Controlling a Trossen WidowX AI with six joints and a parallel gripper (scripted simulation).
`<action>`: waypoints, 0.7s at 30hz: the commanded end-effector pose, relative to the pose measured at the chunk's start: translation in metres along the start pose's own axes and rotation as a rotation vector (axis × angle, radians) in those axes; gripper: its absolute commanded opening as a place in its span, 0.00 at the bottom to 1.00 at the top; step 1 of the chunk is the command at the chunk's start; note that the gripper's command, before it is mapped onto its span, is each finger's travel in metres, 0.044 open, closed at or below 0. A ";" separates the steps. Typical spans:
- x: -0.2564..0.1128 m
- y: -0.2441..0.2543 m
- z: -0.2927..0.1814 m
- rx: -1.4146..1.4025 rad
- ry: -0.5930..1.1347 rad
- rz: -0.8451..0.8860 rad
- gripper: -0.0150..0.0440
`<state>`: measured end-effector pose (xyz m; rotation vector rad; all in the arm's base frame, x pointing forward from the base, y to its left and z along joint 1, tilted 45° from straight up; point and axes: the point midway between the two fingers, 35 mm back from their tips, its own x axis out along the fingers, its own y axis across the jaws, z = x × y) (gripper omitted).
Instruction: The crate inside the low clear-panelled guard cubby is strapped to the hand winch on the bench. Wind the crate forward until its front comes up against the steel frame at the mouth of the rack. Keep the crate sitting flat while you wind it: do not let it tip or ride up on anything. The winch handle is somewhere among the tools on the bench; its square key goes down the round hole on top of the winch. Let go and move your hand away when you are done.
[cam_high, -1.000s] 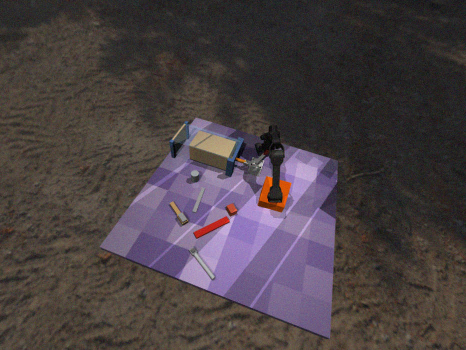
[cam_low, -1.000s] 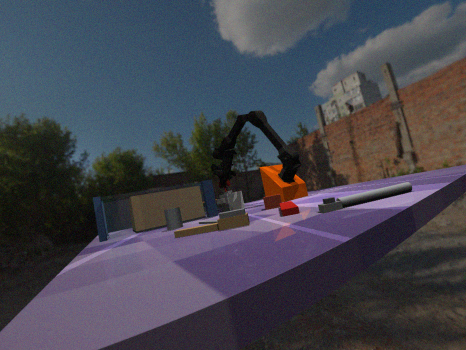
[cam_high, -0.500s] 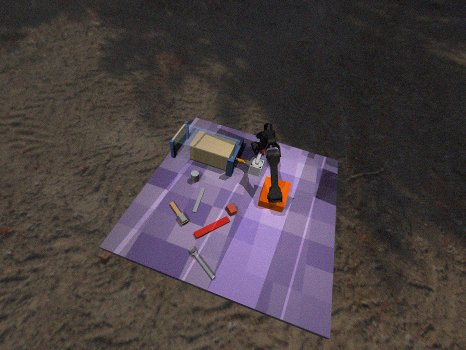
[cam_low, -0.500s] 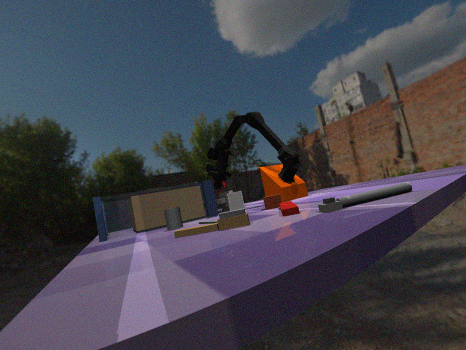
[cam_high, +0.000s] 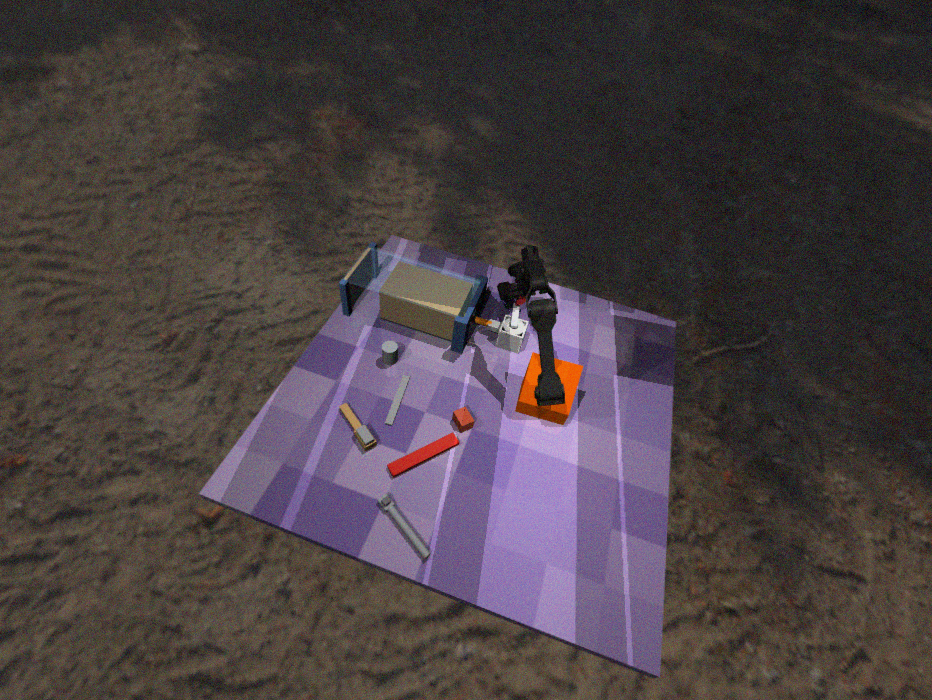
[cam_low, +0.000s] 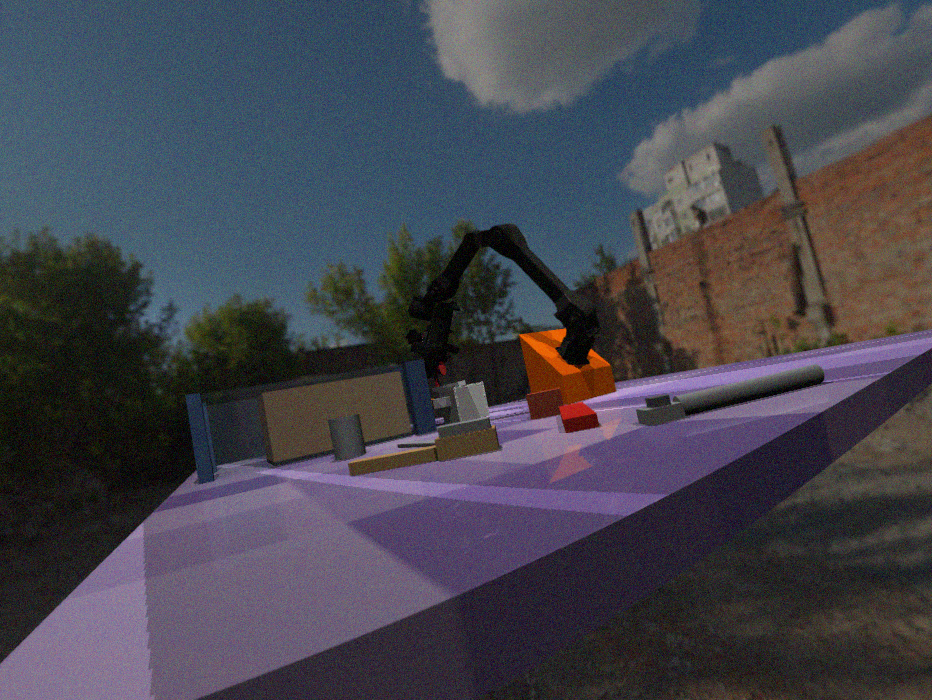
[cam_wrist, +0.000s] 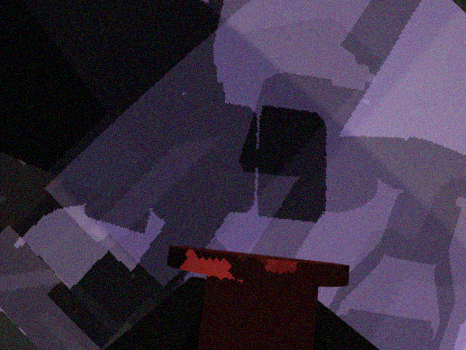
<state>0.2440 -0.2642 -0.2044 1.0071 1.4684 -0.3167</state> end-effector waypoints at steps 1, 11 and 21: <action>0.004 0.025 0.005 -0.024 0.000 0.041 0.25; 0.004 0.041 0.006 -0.025 0.000 0.043 0.25; 0.004 0.057 0.005 -0.025 0.001 0.044 0.25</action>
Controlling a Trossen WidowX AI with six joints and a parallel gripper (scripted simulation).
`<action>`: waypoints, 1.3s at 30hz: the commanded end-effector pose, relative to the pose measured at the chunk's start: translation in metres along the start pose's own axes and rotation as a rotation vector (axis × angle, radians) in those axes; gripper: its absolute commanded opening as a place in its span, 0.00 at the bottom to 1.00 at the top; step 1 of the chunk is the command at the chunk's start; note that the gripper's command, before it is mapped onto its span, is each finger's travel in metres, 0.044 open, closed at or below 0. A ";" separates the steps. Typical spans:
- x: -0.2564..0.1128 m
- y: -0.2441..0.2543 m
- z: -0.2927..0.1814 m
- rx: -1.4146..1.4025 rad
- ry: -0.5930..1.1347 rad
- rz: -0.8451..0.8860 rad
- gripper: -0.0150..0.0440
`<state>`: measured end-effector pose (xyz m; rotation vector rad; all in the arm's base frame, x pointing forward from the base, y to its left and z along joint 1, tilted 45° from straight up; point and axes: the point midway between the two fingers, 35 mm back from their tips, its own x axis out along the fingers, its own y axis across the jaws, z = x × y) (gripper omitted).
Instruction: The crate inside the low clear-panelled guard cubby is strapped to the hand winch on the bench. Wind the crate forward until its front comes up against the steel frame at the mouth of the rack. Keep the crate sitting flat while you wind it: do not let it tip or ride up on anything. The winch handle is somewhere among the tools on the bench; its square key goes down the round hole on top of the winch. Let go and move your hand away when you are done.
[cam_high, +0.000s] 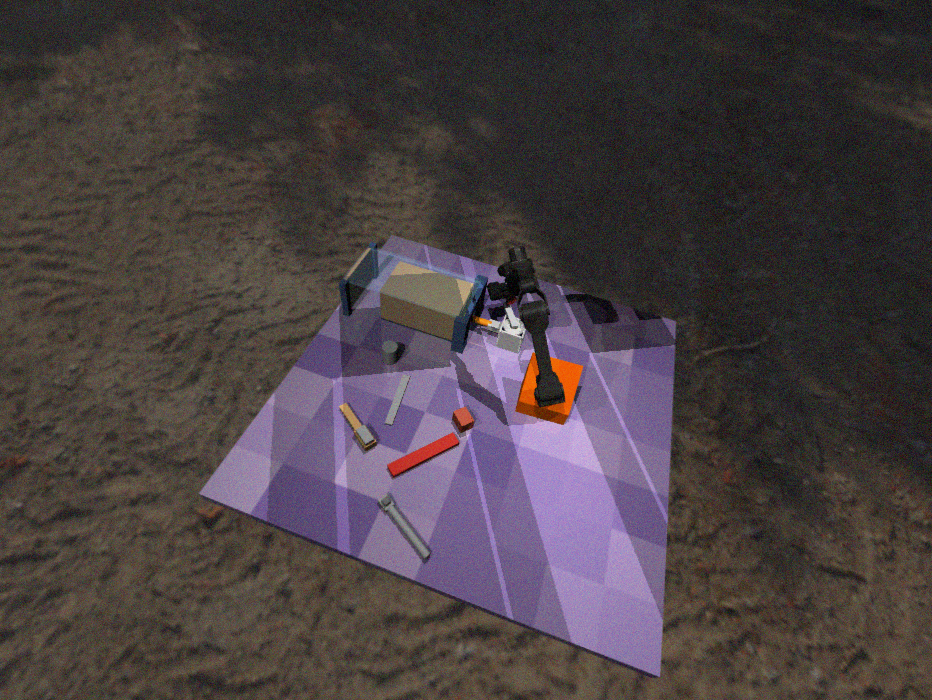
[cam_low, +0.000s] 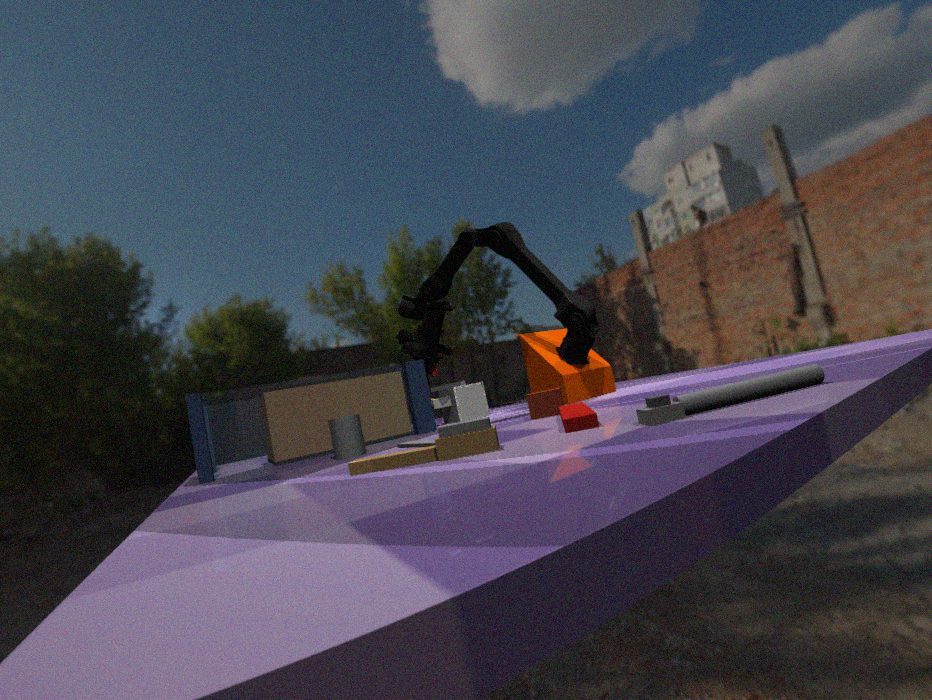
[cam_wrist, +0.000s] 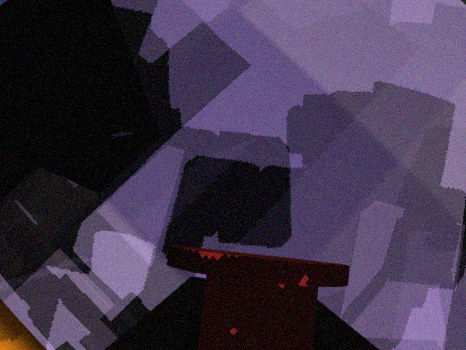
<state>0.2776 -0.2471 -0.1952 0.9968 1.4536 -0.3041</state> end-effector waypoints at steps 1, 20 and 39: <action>0.001 0.021 -0.003 -0.009 0.012 0.036 0.25; -0.003 0.050 -0.010 -0.008 0.014 0.038 0.25; -0.010 0.075 -0.024 -0.008 0.016 0.040 0.25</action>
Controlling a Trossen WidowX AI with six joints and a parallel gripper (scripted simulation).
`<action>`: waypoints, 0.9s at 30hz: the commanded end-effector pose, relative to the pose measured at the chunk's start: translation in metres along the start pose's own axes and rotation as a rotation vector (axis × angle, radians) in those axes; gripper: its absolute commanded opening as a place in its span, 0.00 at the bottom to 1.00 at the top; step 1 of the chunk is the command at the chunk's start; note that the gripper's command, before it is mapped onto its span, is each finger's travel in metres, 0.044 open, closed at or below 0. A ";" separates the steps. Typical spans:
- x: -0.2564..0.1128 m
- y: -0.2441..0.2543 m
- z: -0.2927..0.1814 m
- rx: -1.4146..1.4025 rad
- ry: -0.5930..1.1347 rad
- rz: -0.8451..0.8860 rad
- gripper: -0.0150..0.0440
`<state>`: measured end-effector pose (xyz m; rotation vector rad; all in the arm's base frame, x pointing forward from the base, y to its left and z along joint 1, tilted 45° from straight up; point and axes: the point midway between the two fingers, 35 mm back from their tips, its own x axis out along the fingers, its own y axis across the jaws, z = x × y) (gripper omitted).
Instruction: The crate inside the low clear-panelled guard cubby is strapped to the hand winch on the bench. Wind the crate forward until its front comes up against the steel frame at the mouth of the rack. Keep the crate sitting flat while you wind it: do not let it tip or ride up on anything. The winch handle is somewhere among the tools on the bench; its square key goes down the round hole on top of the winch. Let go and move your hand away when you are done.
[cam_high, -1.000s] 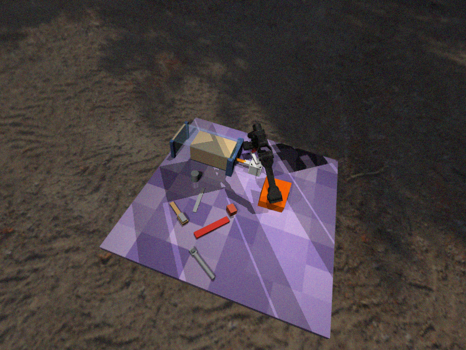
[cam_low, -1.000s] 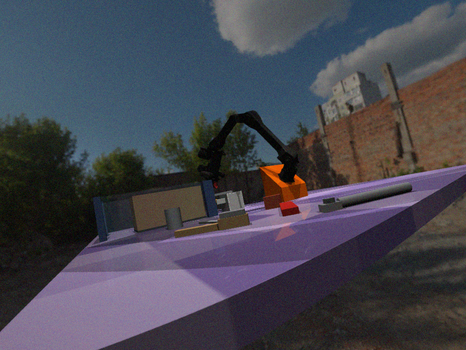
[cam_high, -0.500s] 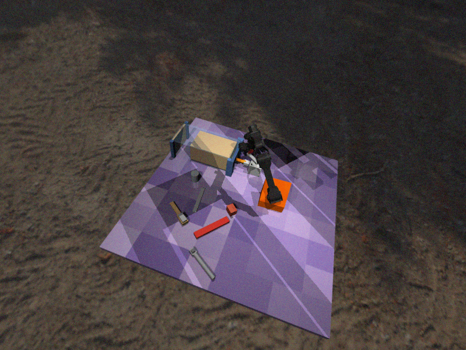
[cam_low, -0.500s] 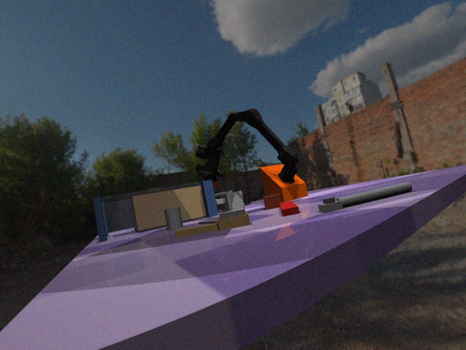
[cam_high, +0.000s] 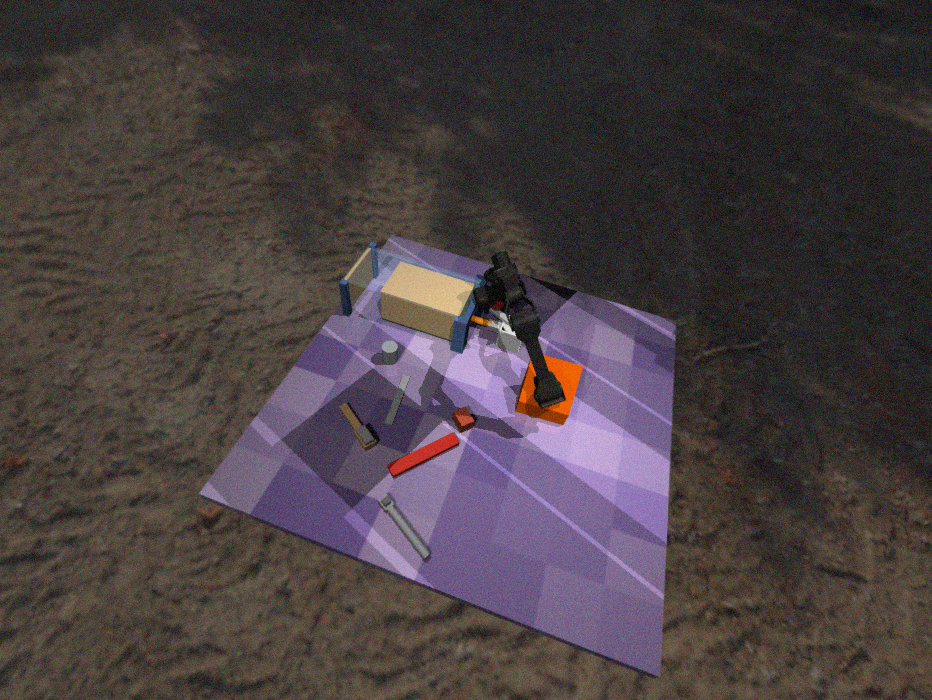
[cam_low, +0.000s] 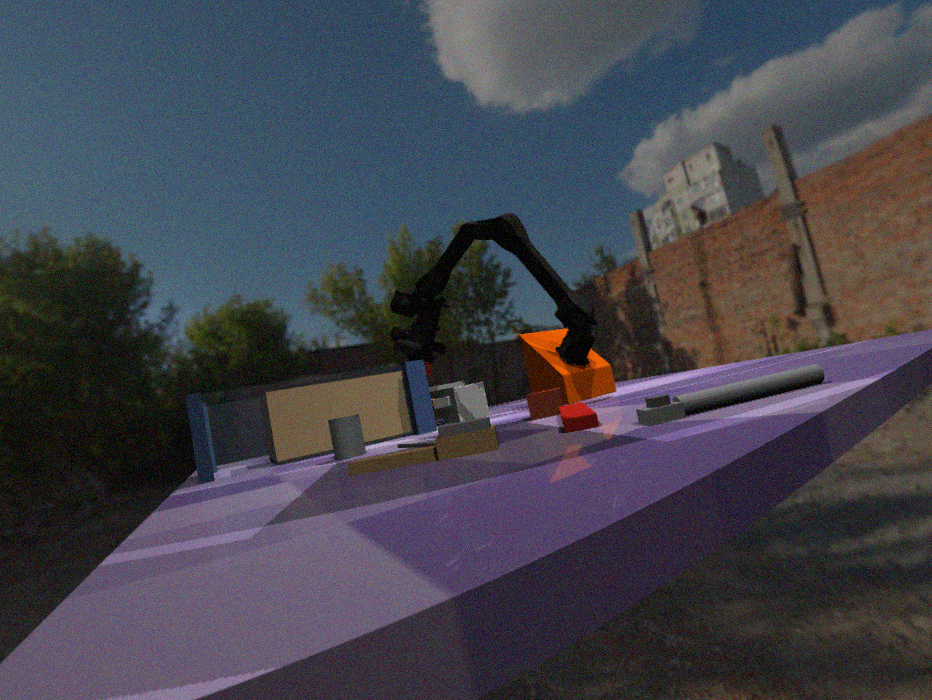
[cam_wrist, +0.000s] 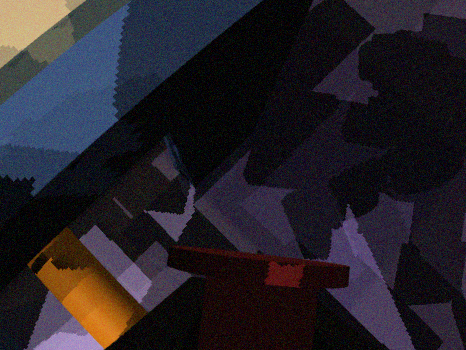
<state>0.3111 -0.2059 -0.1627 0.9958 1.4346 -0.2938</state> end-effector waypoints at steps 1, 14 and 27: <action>-0.002 0.016 -0.012 0.001 0.029 0.026 0.25; -0.009 0.030 -0.026 0.001 0.030 0.027 0.25; -0.016 0.040 -0.041 0.002 0.032 0.028 0.25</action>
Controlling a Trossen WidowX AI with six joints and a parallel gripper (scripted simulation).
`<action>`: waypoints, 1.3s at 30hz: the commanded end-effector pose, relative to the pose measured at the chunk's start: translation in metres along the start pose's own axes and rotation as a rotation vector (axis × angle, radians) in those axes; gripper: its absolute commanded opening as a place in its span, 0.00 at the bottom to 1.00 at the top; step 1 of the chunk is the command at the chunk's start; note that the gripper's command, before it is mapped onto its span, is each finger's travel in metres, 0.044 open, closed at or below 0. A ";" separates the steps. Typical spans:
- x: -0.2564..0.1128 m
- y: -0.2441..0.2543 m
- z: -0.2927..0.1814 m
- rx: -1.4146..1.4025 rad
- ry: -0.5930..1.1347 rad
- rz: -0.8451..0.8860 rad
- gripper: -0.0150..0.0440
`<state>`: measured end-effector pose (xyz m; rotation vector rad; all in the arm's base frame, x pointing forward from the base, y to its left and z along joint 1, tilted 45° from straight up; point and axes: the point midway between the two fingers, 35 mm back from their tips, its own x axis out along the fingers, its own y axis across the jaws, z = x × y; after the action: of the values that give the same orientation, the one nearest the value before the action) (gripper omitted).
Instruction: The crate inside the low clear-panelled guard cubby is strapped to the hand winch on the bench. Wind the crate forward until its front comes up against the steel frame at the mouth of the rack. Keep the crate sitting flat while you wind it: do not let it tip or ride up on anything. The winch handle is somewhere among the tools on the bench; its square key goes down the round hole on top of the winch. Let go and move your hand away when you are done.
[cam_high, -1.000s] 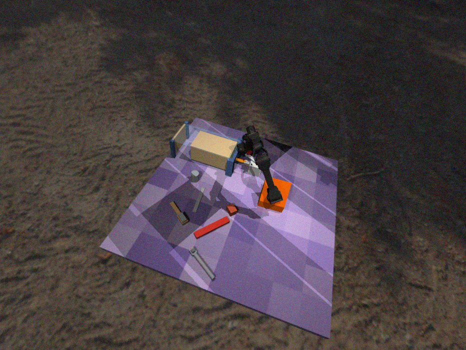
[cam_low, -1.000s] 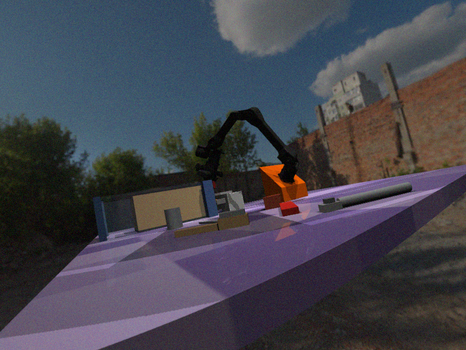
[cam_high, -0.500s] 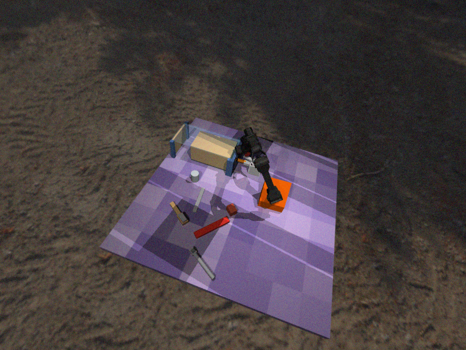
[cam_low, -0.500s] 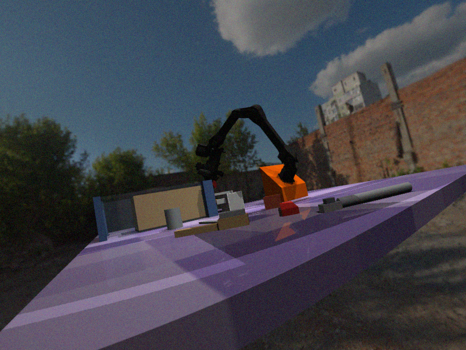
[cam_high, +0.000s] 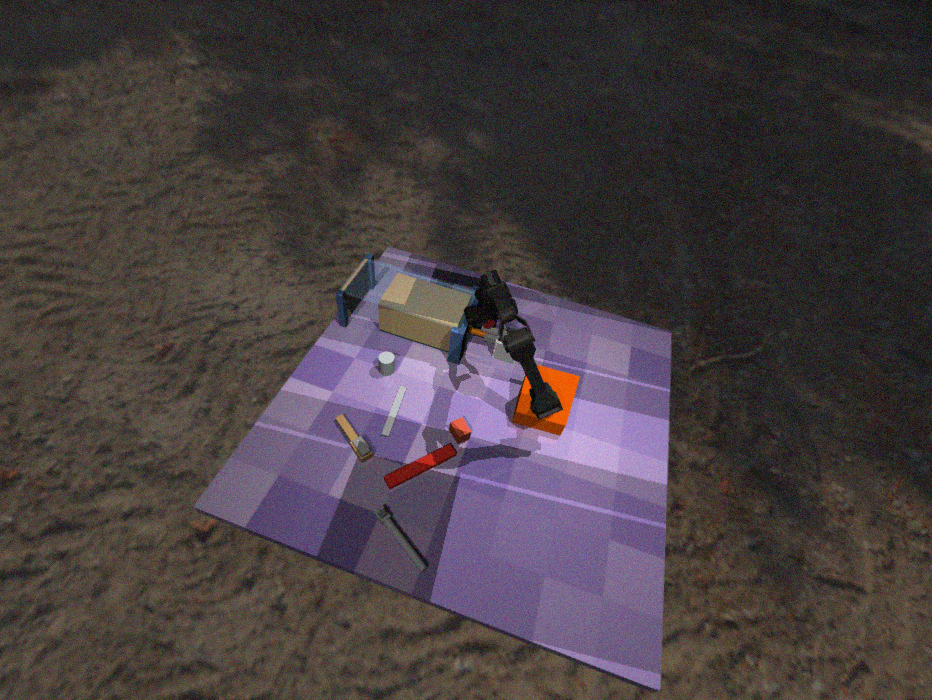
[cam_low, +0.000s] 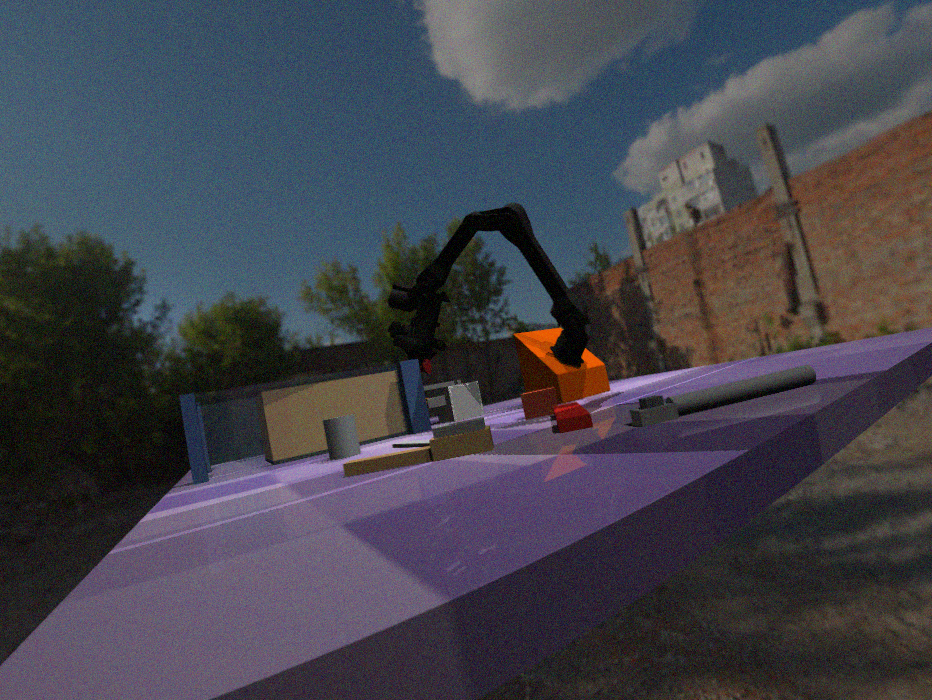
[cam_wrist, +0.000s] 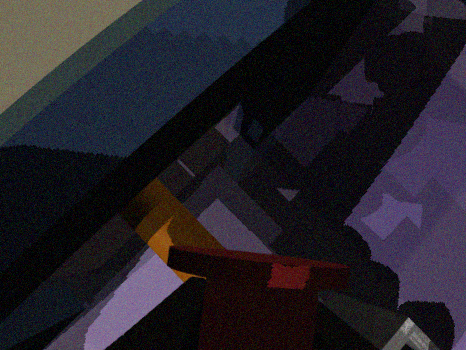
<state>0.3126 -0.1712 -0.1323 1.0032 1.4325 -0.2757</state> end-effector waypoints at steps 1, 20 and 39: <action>-0.003 0.007 -0.014 0.008 0.025 0.013 0.25; -0.015 0.016 -0.039 0.009 0.028 0.013 0.25; -0.028 0.016 -0.065 0.010 0.030 0.013 0.25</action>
<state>0.2841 -0.1342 -0.0946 1.0115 1.4325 -0.2639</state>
